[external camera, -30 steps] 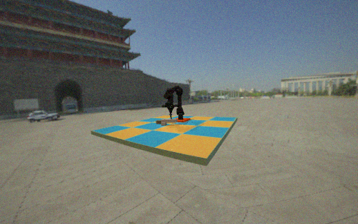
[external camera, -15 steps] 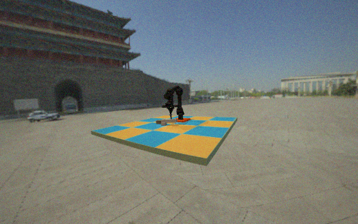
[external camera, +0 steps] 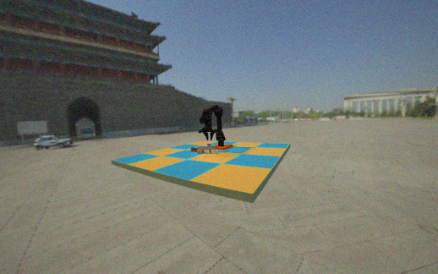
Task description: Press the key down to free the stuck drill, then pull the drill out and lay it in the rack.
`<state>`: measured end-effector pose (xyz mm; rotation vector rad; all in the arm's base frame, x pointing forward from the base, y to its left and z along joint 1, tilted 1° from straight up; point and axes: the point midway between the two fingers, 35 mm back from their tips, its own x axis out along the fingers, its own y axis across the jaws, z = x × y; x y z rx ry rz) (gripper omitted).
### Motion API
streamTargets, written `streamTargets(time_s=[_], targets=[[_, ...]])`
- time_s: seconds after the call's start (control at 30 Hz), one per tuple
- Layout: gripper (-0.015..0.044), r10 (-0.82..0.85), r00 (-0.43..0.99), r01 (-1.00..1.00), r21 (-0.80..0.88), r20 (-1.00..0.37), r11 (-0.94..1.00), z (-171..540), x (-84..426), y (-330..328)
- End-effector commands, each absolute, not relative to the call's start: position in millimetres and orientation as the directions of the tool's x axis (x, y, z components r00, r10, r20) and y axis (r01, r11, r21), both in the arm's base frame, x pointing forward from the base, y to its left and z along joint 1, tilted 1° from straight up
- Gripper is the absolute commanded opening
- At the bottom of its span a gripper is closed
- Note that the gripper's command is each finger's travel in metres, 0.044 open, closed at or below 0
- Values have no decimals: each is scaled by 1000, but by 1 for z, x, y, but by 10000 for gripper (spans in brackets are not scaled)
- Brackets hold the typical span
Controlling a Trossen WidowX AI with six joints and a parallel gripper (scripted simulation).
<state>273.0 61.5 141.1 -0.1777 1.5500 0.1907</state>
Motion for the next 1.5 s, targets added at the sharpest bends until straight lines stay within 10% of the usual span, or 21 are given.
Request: streamTargets(time_s=[0.0, 0.27, 0.73, 1.07, 1.47], targets=[[236, 17, 31, -234, 10, -999, 972, 179, 277, 61], [440, 14, 48, -331, -2, -999, 944, 182, 285, 52], [440, -1, 33, -968, -33, -999, 247, 115, 314, -52], [440, 0, 33, -976, -32, -999, -215, 88, 314, -94], [440, 0, 33, -972, -32, -999, -234, 87, 314, -95]])
